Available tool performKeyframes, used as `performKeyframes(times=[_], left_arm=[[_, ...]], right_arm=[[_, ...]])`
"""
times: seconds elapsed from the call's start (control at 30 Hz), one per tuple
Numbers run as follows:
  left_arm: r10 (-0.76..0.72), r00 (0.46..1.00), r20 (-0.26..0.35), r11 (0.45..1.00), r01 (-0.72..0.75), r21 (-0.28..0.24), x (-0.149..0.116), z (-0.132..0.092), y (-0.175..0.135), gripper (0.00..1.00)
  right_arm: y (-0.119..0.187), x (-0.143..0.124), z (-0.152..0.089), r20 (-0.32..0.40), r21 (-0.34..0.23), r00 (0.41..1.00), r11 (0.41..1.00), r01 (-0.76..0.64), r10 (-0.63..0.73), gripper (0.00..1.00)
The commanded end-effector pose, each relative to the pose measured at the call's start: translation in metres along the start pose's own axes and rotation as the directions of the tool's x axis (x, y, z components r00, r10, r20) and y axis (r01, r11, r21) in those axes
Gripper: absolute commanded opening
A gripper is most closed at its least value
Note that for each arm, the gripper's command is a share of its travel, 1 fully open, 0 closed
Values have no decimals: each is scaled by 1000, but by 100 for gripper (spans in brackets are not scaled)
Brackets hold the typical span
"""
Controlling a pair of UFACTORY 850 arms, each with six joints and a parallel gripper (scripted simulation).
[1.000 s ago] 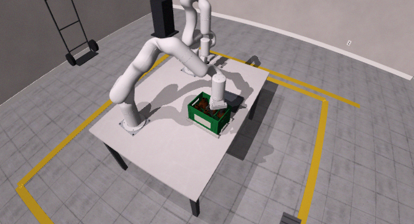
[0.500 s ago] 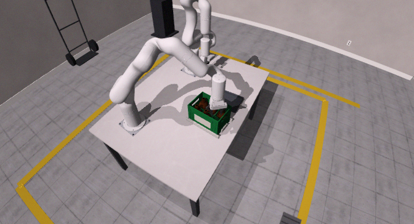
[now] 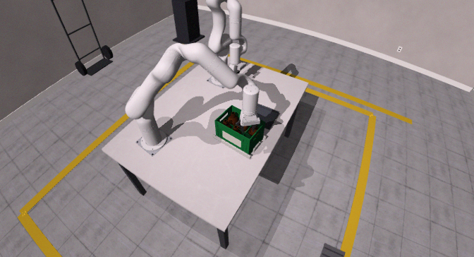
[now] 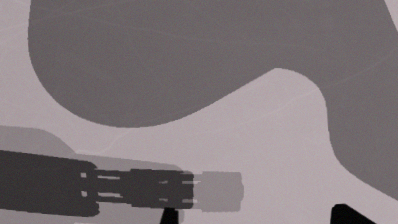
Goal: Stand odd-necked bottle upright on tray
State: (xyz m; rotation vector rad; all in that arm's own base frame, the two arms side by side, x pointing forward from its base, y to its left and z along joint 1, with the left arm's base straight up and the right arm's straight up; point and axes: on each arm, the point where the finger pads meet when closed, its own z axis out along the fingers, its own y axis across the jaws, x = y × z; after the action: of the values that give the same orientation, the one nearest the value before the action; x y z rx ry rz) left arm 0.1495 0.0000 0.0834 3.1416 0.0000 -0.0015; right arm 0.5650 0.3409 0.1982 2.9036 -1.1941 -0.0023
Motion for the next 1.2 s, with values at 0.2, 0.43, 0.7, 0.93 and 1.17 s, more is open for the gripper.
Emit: performKeyframes(times=[0.2, 0.43, 0.7, 0.93, 1.17], left_arm=[[0, 1000, -1, 1000, 0, 0, 1, 0, 0, 100], [0, 1000, -1, 1000, 0, 0, 1, 0, 0, 100], [0, 1000, -1, 1000, 0, 0, 1, 0, 0, 100], [0, 1000, -1, 1000, 0, 0, 1, 0, 0, 100], [0, 1000, -1, 1000, 0, 0, 1, 0, 0, 100]], right_arm=[[-1, 0, -1, -1, 2, 1000, 1000, 0, 0, 66], [-1, 0, -1, -1, 2, 1000, 1000, 0, 0, 66], [-1, 0, -1, -1, 2, 1000, 1000, 0, 0, 66], [-1, 0, 2, -1, 2, 1000, 1000, 0, 0, 66], [-1, 0, 8, -1, 2, 1000, 1000, 0, 0, 66]])
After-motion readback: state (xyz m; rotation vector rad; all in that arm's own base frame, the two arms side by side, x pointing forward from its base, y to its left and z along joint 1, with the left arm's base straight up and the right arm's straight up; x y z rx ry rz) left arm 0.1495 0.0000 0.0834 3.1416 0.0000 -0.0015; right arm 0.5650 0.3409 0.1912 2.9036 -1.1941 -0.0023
